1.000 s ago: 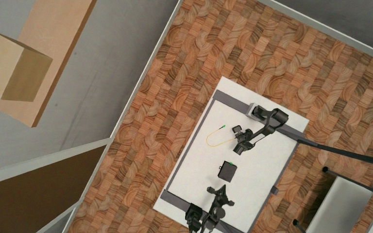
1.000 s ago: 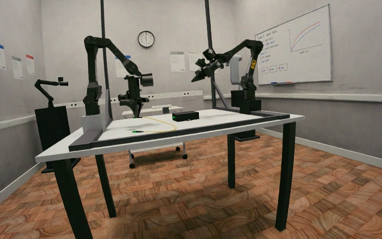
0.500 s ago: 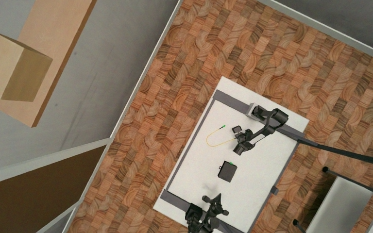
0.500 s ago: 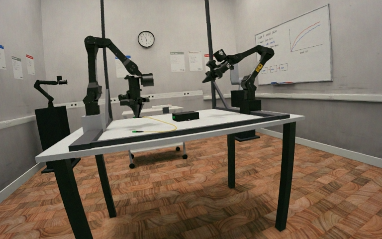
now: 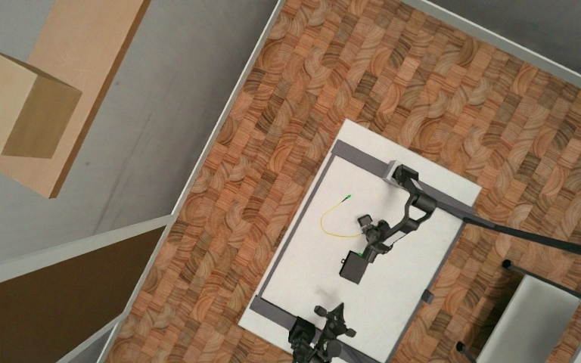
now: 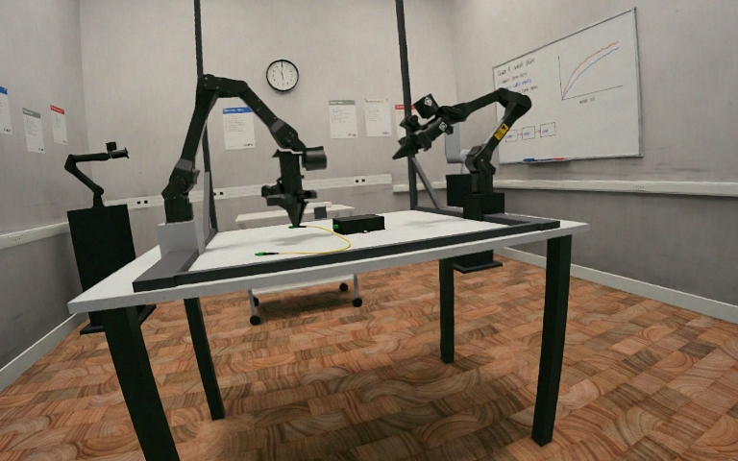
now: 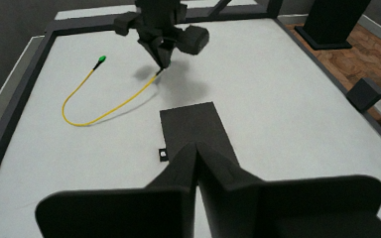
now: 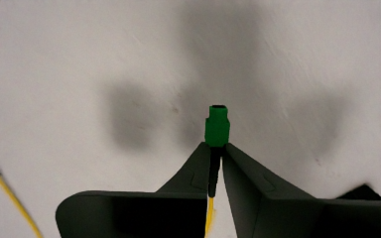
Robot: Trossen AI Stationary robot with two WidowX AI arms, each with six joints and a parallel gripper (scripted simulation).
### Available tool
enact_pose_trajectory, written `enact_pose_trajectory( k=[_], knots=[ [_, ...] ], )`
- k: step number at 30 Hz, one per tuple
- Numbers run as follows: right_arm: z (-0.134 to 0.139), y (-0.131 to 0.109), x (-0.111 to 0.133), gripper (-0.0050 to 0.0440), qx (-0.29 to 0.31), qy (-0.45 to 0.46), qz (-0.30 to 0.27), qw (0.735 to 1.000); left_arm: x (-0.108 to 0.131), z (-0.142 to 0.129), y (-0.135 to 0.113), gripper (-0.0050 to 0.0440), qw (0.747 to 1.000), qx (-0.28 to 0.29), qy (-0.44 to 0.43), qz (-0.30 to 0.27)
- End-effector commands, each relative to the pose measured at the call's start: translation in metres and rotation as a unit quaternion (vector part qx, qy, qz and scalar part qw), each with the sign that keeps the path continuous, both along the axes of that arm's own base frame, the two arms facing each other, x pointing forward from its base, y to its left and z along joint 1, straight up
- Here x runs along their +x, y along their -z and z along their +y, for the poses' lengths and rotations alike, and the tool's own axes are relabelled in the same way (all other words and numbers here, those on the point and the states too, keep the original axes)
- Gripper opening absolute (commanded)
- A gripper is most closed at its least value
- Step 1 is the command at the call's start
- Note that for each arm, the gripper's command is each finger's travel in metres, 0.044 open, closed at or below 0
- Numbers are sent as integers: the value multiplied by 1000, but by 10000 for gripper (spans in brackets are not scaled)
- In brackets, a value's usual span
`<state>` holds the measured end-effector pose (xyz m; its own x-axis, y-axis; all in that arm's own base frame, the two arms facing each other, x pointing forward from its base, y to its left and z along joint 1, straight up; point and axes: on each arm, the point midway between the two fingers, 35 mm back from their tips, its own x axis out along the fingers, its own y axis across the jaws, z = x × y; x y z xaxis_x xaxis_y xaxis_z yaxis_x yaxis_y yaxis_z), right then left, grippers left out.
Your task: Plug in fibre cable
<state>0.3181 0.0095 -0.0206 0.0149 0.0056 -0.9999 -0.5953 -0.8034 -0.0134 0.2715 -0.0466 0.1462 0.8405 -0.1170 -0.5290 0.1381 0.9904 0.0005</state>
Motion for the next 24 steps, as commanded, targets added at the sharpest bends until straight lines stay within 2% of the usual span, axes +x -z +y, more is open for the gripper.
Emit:
enact_pose_trajectory(
  k=[1,7,16,20,24],
  knots=[
    [10,3,32,0,0,2,-3,1000,1,0,-5,-50,1000,-2,0,-6],
    [19,8,57,0,1,2,-4,1000,1,0,-5,-50,1000,-2,0,-6],
    [19,9,60,0,2,22,-4,1000,1,0,-5,-50,1000,-2,0,-6],
    [21,9,60,0,4,103,-3,995,1,0,-5,-50,1000,-2,0,-6],
    [23,6,59,0,7,215,-5,977,1,0,-5,-50,1000,-2,0,-6]
  ],
)
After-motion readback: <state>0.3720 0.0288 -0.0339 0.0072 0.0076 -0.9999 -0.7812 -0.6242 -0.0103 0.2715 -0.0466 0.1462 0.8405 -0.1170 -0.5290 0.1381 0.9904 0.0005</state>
